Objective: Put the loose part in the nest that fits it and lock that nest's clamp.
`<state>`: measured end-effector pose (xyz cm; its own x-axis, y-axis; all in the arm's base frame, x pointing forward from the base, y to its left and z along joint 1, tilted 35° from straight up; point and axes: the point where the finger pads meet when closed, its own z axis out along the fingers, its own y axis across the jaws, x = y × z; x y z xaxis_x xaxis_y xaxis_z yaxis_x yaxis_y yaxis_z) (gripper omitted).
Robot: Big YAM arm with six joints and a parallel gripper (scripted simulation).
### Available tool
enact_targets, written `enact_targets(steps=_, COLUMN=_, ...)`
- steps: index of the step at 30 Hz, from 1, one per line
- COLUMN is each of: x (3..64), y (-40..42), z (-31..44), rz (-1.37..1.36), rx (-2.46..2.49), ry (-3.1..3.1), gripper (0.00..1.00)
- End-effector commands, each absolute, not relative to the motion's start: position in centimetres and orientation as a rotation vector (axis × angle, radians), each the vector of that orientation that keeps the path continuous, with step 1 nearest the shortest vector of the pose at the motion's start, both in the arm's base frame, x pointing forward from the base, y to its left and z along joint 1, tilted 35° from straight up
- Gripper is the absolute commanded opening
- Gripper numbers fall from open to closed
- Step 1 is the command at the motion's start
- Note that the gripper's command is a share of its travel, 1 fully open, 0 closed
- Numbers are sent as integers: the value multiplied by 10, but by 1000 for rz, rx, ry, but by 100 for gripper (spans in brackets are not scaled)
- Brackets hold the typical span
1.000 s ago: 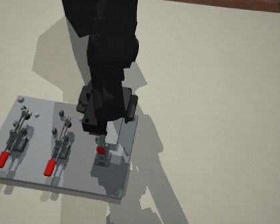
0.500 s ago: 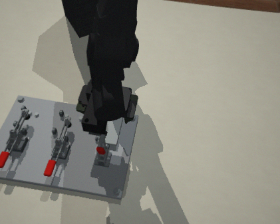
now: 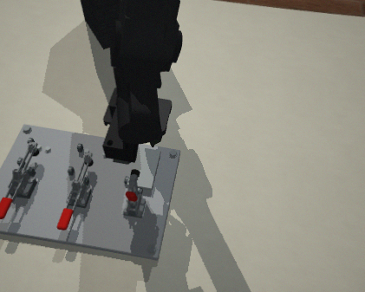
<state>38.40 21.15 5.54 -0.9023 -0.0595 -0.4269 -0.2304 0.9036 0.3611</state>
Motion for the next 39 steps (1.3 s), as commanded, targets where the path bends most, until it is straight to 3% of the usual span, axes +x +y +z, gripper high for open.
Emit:
enact_targets(steps=1, x=378, y=191, z=95, rz=572, rx=-204, ry=2621, gripper=45)
enact_targets(steps=9, x=368, y=173, z=154, rz=578, rx=-209, ry=2586, gripper=45)
enact_targets(steps=15, x=357, y=168, z=128, rz=565, rx=-200, ry=2654, gripper=45)
enact_targets(steps=39, x=428, y=176, z=174, rz=571, rx=-204, ry=2618, gripper=45)
